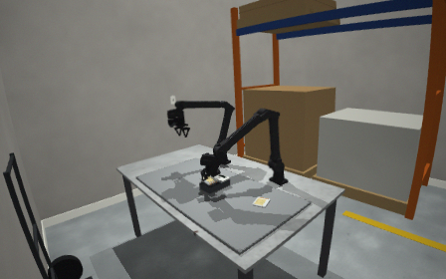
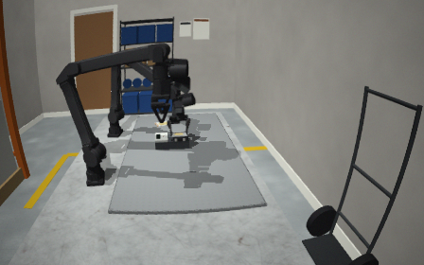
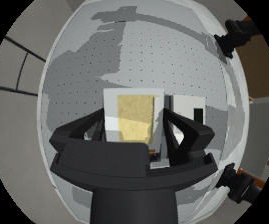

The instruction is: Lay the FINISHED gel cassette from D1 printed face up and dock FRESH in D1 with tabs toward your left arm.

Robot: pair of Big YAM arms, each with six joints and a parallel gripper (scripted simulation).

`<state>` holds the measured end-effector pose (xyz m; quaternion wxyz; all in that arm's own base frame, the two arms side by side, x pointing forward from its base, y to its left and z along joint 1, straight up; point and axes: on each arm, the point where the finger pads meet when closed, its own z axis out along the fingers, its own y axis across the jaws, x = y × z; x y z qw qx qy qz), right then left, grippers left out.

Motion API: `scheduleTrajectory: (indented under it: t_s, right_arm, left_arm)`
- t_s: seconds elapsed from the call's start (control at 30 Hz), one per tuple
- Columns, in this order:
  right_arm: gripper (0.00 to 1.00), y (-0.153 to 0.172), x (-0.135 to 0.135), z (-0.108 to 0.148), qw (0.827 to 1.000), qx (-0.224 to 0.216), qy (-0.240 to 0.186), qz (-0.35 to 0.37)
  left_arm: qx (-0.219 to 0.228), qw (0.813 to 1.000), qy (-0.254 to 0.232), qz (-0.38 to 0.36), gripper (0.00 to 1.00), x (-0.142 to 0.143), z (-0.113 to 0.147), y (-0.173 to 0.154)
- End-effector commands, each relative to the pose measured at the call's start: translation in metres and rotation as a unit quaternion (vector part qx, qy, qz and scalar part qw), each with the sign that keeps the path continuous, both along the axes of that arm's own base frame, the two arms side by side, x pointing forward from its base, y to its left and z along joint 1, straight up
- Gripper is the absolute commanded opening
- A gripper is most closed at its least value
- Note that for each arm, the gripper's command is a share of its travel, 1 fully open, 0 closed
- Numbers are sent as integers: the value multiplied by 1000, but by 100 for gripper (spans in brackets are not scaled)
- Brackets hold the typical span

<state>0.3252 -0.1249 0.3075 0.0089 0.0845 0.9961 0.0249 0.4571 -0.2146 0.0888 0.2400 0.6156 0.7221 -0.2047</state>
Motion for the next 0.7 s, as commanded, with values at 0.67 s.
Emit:
scheduleTrajectory:
  t_s: [0.67]
  right_arm:
    - [100,-5,10,18,1000,-2,-9,3]
  left_arm:
    - [-4,1000,-15,-3,0,13,11,-9]
